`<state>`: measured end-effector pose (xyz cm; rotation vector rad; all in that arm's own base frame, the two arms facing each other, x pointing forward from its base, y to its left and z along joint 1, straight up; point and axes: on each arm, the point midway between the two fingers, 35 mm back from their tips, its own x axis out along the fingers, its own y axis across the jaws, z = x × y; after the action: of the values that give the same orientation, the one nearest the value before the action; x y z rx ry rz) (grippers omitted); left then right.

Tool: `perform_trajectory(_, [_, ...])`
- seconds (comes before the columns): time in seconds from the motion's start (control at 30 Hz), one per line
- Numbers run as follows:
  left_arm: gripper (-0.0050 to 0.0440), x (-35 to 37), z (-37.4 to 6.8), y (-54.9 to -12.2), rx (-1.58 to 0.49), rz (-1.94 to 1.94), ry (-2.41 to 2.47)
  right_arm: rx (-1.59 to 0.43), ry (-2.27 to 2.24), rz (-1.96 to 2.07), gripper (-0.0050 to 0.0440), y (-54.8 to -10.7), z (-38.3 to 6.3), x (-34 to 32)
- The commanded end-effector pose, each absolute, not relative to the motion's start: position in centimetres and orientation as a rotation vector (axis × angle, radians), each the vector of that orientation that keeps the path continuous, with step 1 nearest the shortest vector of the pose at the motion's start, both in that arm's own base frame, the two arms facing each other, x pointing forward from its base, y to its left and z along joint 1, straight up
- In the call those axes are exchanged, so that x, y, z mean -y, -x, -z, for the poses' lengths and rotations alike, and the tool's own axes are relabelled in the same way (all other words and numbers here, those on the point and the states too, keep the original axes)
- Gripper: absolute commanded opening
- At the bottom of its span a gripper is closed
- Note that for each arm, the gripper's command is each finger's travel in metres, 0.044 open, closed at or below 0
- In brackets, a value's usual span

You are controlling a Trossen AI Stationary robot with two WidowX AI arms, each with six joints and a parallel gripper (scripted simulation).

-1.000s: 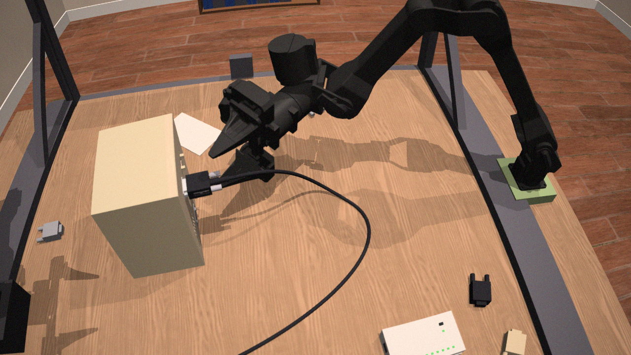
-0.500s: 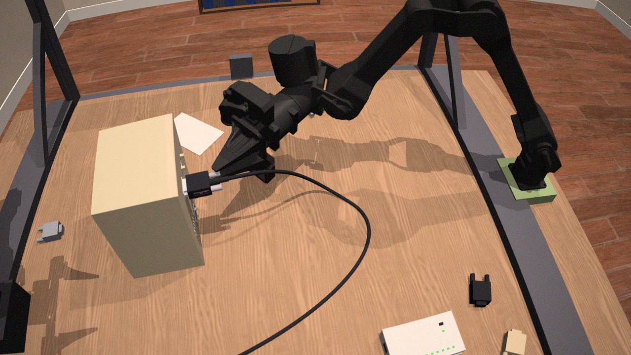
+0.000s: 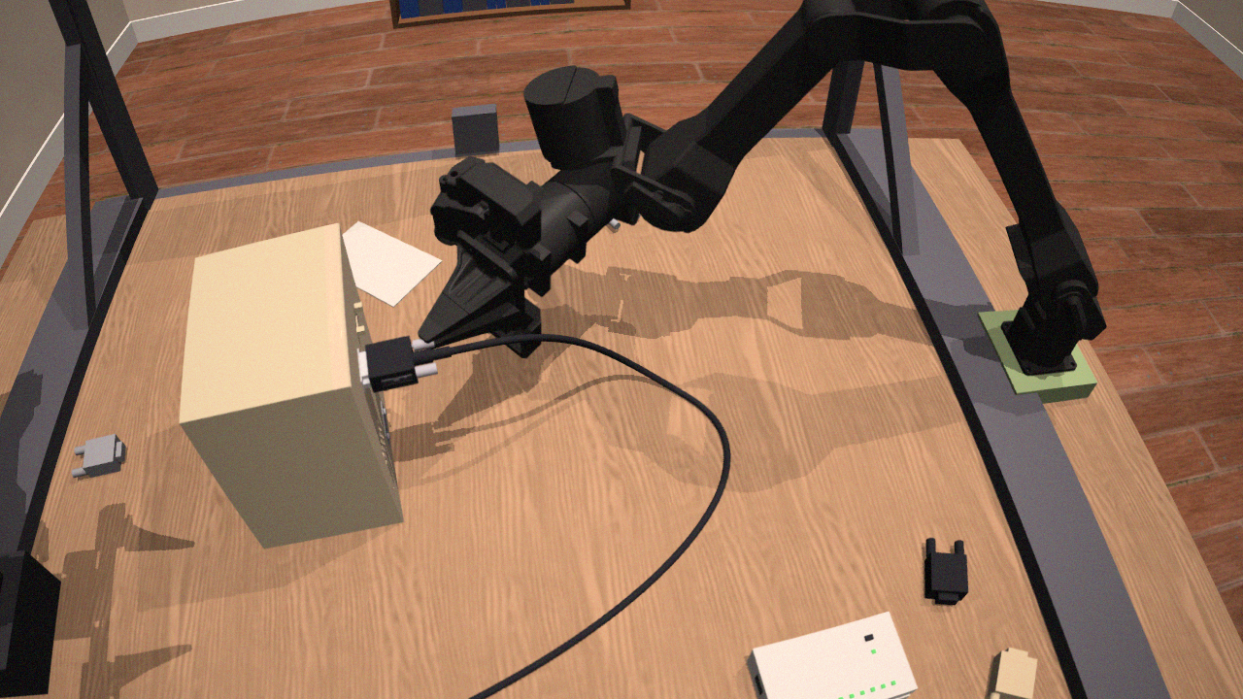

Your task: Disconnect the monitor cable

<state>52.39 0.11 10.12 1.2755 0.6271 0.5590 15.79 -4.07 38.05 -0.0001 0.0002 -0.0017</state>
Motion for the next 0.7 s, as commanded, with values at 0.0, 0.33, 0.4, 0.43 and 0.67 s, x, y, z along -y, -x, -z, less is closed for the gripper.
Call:
perform_trajectory(0.0, [0.0, -0.12, -11.4, -52.47, -0.611, -0.563, -1.226, 0.001, 0.005, 0.0, 0.044, -15.76, -38.32, 3.95])
perform_trajectory(0.33, [0.0, -0.17, -11.6, -52.49, -0.614, -0.538, -1.139, 0.001, 0.005, 0.0, 0.044, -15.76, -38.32, 3.95])
perform_trajectory(0.4, [0.0, -0.18, -11.63, -52.49, -0.615, -0.533, -1.124, 0.001, 0.005, 0.0, 0.044, -15.76, -38.32, 3.95])
perform_trajectory(0.43, [0.0, -0.19, -11.64, -52.49, -0.615, -0.532, -1.118, 0.001, 0.005, 0.0, 0.044, -15.76, -38.32, 3.95])
perform_trajectory(0.67, [0.0, -0.24, -11.79, -52.48, -0.617, -0.512, -1.05, 0.001, 0.005, 0.0, 0.044, -15.76, -38.32, 3.95])
